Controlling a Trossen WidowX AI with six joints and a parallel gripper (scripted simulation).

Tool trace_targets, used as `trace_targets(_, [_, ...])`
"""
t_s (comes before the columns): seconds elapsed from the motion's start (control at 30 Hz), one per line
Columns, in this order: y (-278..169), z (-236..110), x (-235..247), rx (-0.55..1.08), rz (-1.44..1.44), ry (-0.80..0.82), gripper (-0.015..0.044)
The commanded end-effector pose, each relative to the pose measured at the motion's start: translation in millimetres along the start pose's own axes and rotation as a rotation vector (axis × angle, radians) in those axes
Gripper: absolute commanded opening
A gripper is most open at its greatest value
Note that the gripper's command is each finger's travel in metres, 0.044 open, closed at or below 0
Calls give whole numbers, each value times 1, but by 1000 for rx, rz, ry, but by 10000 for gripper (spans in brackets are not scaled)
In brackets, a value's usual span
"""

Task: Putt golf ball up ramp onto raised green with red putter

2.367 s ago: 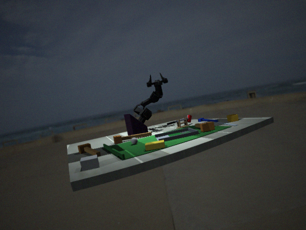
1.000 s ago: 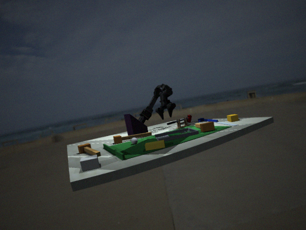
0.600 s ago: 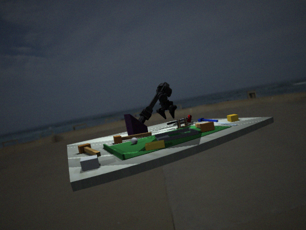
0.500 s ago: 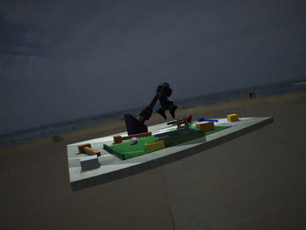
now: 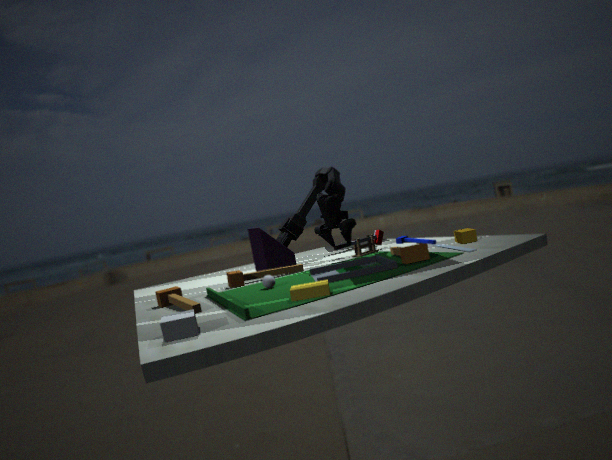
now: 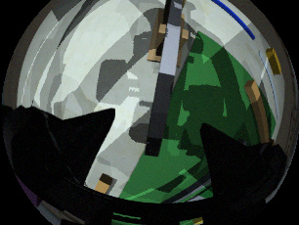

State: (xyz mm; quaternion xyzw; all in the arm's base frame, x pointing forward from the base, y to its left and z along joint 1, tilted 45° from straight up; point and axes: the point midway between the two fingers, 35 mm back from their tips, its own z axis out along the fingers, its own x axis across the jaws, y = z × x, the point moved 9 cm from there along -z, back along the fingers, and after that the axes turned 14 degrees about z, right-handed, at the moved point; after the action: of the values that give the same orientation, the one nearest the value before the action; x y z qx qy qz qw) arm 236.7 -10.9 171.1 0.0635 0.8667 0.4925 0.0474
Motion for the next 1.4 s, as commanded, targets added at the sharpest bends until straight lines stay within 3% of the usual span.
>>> trace_targets(0.0, [-2,11,1,-8,6,6,440])
trace_targets(0.73, [-8,34,0,-9,6,6,440])
trace_targets(1.23, [-7,30,-1,-3,-2,1,46])
trace_targets(1.37, [-7,30,-1,-3,-2,1,20])
